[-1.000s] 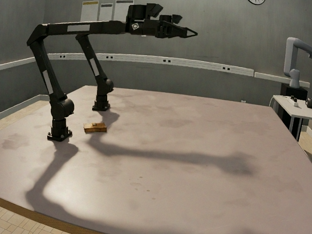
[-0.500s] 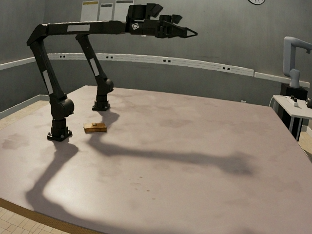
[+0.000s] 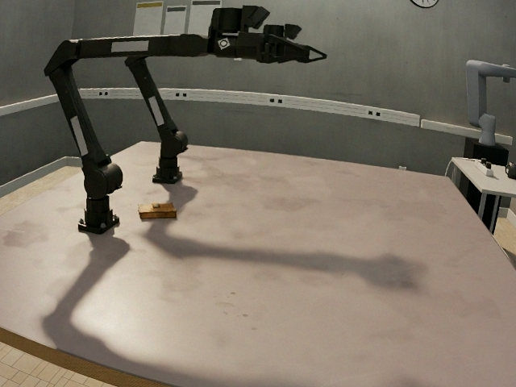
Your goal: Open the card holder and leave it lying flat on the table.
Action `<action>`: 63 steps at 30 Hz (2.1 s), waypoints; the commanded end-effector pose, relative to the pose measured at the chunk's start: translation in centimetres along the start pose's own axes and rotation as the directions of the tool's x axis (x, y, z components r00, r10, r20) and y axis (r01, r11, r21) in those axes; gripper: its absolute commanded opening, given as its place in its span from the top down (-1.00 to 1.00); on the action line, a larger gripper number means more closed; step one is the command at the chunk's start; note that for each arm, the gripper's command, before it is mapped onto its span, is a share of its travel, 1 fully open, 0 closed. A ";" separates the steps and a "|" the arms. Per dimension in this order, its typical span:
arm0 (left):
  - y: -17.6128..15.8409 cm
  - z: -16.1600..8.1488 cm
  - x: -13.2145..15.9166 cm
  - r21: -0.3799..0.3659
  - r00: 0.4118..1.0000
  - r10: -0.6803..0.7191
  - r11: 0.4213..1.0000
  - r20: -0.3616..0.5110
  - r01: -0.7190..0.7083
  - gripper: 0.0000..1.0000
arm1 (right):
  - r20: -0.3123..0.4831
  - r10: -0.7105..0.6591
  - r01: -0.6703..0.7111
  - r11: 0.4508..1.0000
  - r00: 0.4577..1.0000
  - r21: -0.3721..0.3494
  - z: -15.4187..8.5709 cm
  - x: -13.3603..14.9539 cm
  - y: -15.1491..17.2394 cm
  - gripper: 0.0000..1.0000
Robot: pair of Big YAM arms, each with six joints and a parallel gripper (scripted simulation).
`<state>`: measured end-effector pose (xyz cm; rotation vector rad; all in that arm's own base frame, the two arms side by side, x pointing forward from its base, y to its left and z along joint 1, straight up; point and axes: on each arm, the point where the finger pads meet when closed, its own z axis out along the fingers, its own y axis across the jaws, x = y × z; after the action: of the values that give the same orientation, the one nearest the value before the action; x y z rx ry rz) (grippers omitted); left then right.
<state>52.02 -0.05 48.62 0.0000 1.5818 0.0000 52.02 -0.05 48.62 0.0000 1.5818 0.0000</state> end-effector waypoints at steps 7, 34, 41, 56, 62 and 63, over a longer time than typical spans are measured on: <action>-4.6 1.1 4.5 0.096 0.988 0.112 0.990 -0.108 -0.101 0.33 | 0.061 0.000 0.000 1.000 0.998 0.000 -0.4 -3.4 0.0 -1.00; -29.7 -9.4 24.7 0.787 0.582 0.808 0.420 -0.097 -0.452 0.33 | 0.061 0.000 0.000 1.000 0.998 0.000 -0.4 -3.4 0.0 -1.00; -34.1 -15.5 29.3 0.888 0.431 0.899 0.136 0.076 -0.440 0.33 | 0.061 0.000 0.000 1.000 0.998 0.000 -0.4 -3.4 0.0 -1.00; -38.9 -30.2 36.9 0.815 0.137 0.819 -0.507 0.557 -0.281 0.33 | 0.061 0.000 0.000 1.000 0.998 0.000 -0.4 -3.4 0.0 -1.00; -38.0 -37.5 40.6 0.645 0.035 0.647 -0.754 0.762 -0.125 0.33 | 0.061 0.000 0.000 1.000 0.998 0.000 -0.4 -3.4 0.0 -1.00; -37.8 -38.6 41.0 0.610 0.024 0.611 -0.786 0.791 -0.099 0.33 | 0.061 0.000 0.000 1.000 0.998 0.000 -0.4 -3.4 0.0 -1.00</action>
<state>16.12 -38.33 10.27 2.6954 1.1833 -0.0104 52.02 -0.05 48.62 0.0000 1.5818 0.0000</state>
